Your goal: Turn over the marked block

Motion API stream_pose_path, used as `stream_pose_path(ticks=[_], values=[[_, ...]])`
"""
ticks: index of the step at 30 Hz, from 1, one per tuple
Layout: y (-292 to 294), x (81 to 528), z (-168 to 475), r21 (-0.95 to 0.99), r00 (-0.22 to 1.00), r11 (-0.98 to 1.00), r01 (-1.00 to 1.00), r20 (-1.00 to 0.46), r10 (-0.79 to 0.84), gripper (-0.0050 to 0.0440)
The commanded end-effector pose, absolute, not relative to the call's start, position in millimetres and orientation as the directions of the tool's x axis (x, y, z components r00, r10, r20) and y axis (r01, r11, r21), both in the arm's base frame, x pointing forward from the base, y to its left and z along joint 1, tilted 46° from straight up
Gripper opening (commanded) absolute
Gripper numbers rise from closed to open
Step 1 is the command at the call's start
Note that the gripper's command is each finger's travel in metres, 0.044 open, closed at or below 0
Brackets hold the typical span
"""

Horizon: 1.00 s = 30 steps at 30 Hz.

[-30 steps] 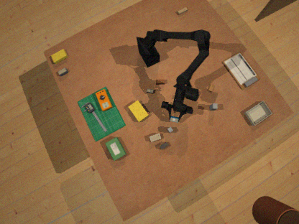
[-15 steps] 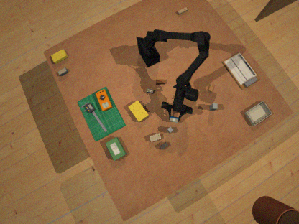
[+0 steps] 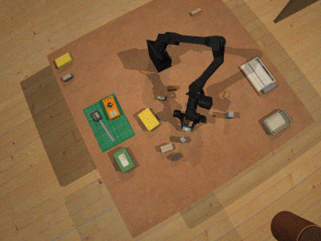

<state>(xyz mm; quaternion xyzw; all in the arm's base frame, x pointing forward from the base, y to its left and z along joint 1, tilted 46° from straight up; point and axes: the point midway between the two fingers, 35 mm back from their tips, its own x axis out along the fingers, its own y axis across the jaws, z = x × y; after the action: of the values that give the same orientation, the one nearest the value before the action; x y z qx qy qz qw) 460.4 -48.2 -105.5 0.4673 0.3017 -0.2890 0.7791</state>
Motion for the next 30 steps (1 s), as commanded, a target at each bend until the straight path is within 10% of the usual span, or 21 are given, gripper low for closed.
stream_pose_path(ticks=[1, 30], values=[[-46.0, 465.9, -102.7, 0.566, 0.663, 0.393, 0.724, -0.729, -0.172, -0.0050], [-42.7, 465.8, -105.9, 0.565, 0.662, 0.393, 0.725, -0.730, -0.170, -0.0050]])
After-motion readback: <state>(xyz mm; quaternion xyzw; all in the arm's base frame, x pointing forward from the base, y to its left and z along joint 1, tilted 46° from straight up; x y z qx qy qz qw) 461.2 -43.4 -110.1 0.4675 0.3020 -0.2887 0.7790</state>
